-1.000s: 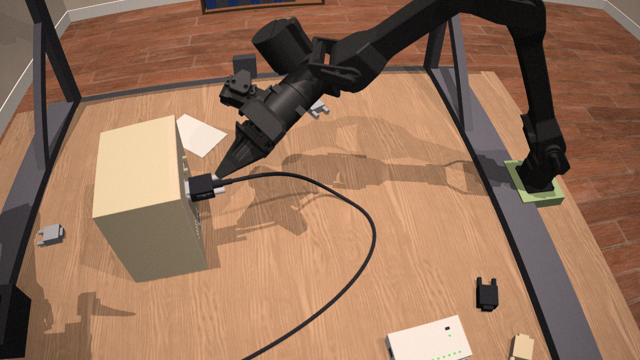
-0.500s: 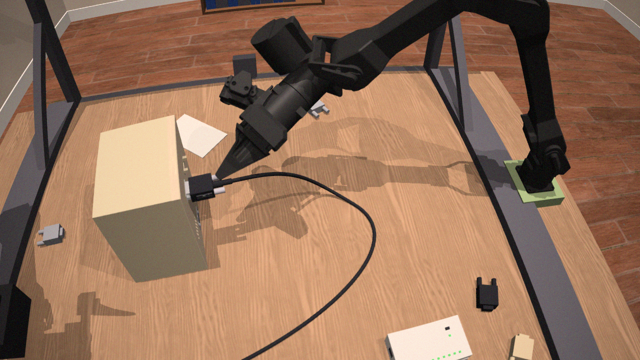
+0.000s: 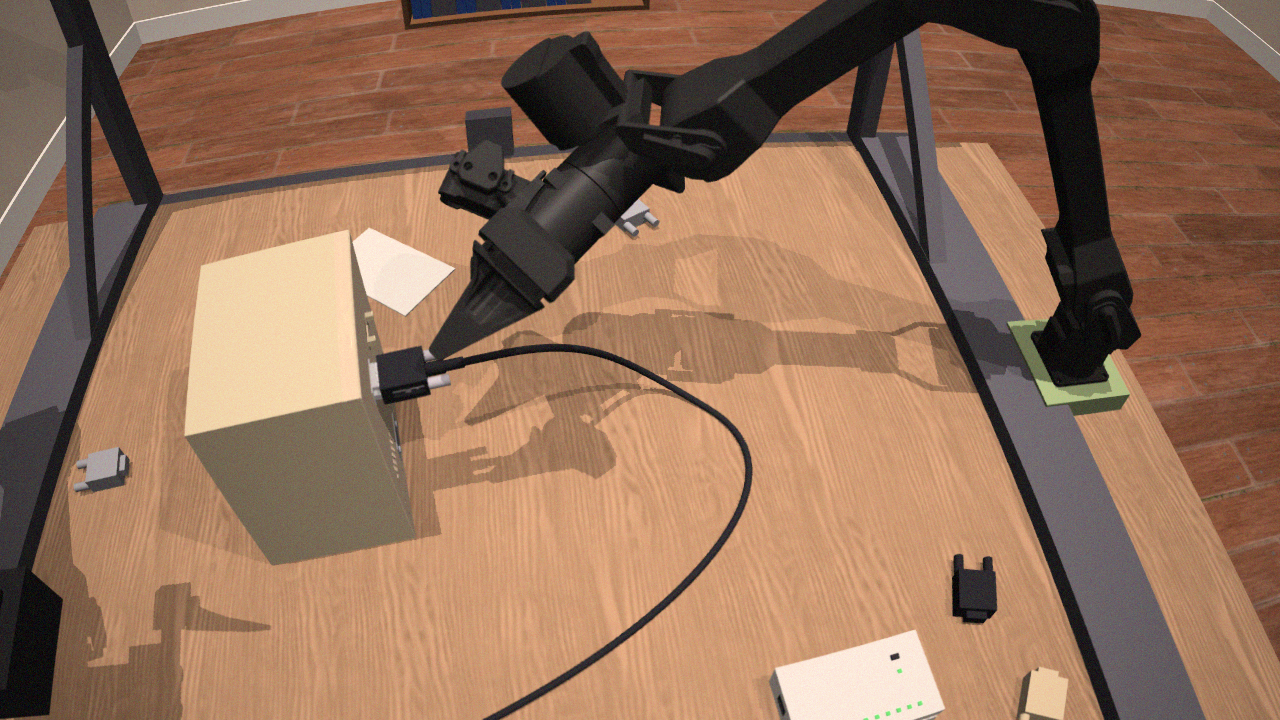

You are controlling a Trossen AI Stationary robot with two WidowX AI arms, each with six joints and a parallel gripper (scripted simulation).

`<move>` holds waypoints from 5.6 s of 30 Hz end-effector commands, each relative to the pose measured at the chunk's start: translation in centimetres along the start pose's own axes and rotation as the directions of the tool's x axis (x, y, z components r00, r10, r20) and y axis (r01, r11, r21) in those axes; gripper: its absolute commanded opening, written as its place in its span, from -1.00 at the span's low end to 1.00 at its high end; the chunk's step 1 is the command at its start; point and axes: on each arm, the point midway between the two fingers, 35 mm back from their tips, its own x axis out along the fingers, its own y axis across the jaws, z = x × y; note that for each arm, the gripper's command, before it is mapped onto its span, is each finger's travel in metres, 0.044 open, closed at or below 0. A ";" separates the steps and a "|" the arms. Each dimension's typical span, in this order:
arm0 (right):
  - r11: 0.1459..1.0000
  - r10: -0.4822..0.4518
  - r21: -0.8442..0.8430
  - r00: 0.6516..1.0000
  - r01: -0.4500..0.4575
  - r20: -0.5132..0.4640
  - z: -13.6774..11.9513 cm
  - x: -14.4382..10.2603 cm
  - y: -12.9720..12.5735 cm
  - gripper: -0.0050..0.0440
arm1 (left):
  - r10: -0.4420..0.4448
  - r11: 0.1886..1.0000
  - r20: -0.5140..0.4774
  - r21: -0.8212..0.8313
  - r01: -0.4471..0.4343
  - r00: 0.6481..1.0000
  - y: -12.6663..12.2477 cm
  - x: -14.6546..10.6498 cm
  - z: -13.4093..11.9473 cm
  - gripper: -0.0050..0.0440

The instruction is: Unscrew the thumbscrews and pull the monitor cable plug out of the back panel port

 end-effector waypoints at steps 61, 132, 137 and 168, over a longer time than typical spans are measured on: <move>1.000 0.002 -0.005 1.000 -0.002 0.001 0.3 0.0 0.1 1.00 | 0.322 0.846 0.088 0.419 -0.328 0.943 -0.2 -0.2 0.6 -0.80; 1.000 0.002 -0.005 1.000 -0.002 0.001 0.3 0.0 0.1 1.00 | 0.009 1.000 0.020 -0.024 -0.009 1.000 1.0 -0.4 0.9 -0.11; 1.000 0.002 -0.005 1.000 -0.002 0.001 0.3 0.0 0.1 1.00 | 0.009 1.000 0.020 -0.024 -0.009 1.000 1.0 -0.4 0.9 0.38; 1.000 0.002 -0.005 1.000 -0.002 0.001 0.3 0.0 0.1 1.00 | 0.251 0.902 0.084 0.343 -0.264 0.965 -0.1 0.1 0.9 1.00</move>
